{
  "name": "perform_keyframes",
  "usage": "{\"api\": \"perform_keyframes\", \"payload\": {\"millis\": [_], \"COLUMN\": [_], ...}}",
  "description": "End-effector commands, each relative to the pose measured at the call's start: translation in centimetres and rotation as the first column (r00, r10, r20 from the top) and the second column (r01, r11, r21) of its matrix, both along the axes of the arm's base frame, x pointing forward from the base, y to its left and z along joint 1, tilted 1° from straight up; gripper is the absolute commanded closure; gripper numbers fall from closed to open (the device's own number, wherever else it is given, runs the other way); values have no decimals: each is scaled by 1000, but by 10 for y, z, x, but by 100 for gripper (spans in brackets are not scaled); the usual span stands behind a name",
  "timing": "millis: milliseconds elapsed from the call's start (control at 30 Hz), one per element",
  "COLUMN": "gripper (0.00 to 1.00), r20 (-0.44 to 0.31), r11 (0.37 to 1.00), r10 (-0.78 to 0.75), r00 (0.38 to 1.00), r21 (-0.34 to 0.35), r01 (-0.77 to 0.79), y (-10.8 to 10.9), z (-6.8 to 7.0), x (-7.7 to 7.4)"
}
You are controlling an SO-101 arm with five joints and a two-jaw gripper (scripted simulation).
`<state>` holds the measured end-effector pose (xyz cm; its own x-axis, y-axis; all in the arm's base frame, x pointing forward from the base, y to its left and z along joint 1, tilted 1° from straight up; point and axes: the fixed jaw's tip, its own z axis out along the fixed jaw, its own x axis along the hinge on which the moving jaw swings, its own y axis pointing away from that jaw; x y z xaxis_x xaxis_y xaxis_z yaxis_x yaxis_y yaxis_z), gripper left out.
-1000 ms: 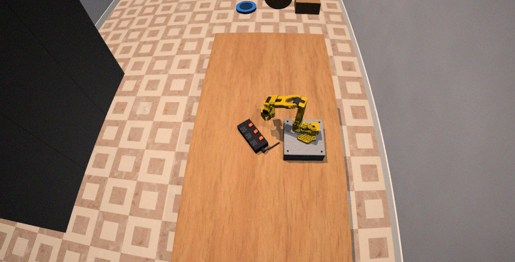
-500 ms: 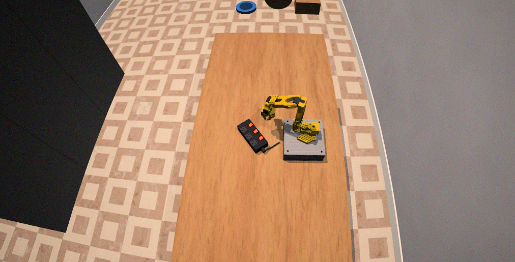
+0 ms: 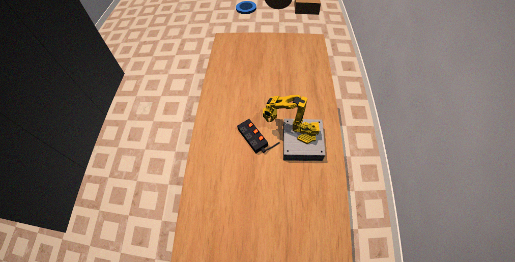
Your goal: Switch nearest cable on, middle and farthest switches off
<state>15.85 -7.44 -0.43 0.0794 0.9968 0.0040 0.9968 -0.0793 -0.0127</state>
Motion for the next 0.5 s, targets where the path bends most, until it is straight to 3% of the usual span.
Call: {"api": "perform_keyframes", "payload": {"millis": [0, 467], "gripper": [100, 100], "r20": [-1, -1], "r11": [1000, 1000], "r10": [-13, -12], "r00": [1000, 1000], "r21": [2, 2], "r01": [13, 12], "y": [0, -3], "z": [-1, 3], "x": [-2, 3]}}
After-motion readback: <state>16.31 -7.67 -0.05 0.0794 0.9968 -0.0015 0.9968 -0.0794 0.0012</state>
